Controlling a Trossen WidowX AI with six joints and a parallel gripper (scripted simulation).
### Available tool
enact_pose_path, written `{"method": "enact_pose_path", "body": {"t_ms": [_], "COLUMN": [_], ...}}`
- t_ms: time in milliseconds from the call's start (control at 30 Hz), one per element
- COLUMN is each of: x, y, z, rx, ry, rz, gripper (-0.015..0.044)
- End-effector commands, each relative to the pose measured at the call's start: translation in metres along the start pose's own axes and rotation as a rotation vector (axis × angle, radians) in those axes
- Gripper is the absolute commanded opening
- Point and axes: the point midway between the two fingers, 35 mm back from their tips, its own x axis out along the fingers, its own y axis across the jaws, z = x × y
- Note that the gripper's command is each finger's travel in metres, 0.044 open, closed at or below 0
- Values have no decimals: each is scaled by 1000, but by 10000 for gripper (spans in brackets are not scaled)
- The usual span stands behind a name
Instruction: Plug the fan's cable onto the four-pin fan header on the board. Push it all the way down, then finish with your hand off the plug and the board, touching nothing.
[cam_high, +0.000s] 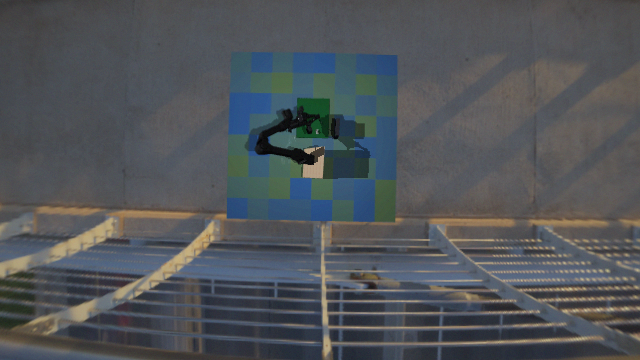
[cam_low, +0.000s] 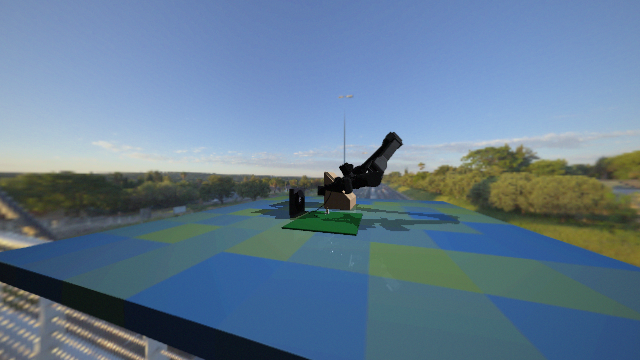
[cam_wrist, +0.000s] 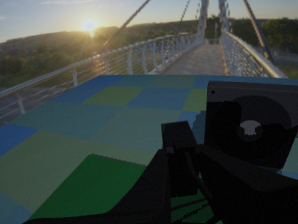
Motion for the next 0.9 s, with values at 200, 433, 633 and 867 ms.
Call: {"method": "enact_pose_path", "body": {"t_ms": [200,433,633,867], "x": [0,-1,-1,-2], "y": [0,-1,-1,0], "z": [3,7,7,2], "rx": [-7,-3,-3,0], "ry": [6,3,3,2], "rz": [-4,-4,-4,-3], "gripper": [0,0,0,0]}}
